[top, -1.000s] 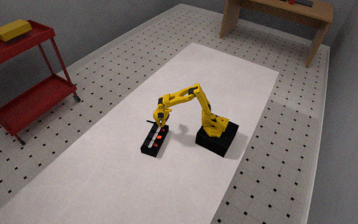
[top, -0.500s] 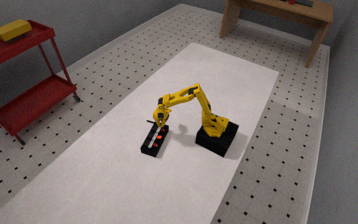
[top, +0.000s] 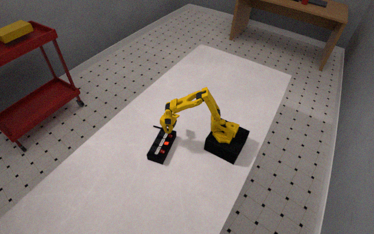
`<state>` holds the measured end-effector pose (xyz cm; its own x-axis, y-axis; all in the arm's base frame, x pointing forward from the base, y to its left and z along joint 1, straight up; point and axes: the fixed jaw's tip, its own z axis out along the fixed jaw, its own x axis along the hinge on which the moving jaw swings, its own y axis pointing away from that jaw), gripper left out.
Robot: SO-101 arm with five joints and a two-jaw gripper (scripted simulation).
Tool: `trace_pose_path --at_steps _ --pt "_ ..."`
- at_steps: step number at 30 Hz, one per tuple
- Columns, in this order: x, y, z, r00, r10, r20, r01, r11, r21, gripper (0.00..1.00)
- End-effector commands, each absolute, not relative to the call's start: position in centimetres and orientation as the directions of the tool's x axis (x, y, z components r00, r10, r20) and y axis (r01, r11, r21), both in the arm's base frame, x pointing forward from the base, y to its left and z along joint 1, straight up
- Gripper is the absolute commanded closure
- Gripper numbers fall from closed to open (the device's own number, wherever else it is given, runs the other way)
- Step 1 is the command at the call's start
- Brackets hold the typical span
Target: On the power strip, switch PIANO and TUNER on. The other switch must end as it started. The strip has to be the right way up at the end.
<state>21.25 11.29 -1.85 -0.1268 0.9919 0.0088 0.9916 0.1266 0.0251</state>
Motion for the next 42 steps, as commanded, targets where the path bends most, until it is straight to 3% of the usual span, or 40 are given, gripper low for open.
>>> trace_pose_path --at_steps 1,42 --pt "20.74 11.09 -2.4 -0.134 0.991 0.0 0.991 0.134 0.0 1.0" --pt "20.29 11.07 -2.99 -0.142 0.99 0.0 0.99 0.142 0.0 1.0"
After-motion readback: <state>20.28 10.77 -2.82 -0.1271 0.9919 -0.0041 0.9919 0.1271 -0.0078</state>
